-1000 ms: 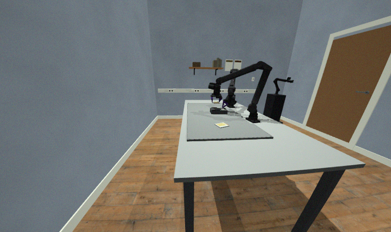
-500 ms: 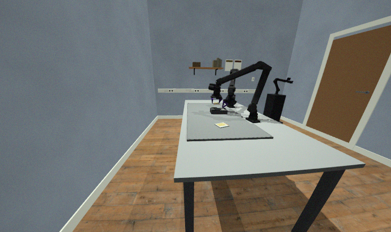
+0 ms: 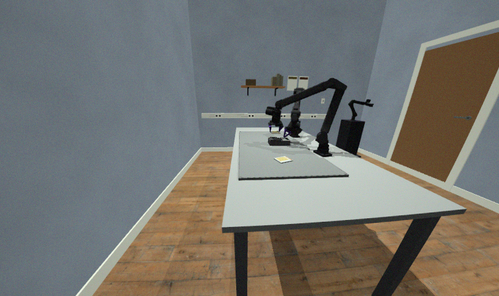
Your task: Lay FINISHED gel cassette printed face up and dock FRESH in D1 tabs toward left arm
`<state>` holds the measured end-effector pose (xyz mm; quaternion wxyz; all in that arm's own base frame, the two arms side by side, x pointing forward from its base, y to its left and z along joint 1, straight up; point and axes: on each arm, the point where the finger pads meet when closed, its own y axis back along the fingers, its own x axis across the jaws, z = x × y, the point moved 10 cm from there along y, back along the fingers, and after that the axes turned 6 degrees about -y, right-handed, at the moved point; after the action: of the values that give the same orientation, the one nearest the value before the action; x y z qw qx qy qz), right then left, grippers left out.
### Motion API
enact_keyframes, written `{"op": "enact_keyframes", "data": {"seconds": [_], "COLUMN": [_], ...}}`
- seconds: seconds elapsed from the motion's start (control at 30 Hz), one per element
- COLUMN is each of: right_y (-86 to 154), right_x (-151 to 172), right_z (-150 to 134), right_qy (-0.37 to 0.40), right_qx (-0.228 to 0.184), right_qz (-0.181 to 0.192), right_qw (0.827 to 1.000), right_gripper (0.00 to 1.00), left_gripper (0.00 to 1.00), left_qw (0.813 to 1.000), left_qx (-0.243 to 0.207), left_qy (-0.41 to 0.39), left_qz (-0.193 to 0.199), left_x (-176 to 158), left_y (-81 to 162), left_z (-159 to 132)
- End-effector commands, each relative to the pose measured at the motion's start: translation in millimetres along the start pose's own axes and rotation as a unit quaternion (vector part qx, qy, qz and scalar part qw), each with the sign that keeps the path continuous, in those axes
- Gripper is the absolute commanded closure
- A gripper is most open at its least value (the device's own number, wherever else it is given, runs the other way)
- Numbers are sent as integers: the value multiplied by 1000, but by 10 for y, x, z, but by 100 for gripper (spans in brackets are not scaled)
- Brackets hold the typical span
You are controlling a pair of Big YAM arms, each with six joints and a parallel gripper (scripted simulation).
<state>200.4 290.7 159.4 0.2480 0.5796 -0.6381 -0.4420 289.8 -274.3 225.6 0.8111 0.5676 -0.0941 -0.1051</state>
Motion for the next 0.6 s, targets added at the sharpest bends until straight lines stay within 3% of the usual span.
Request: {"op": "enact_keyframes", "data": {"seconds": [0.0, 0.07, 0.13, 0.57], "right_y": [-393, -393, -393, -393], "right_x": [341, 341, 341, 341], "right_z": [286, 286, 286, 286], "right_qy": [34, 34, 34, 34], "right_qx": [-40, -40, -40, -40], "right_qz": [66, 66, 66, 66], "right_qw": [996, 996, 996, 996], "right_gripper": [100, 100, 100, 100], "left_gripper": [100, 100, 100, 100], "left_qw": [1000, 1000, 999, 999], "left_qx": [-4, -4, -37, -38], "left_qy": [-5, -5, -7, -7], "left_qz": [7, 7, 10, 10], "left_x": [39, 39, 33, 31], "left_y": [83, 83, 54, 2], "left_z": [19, 19, -52, -66]}}
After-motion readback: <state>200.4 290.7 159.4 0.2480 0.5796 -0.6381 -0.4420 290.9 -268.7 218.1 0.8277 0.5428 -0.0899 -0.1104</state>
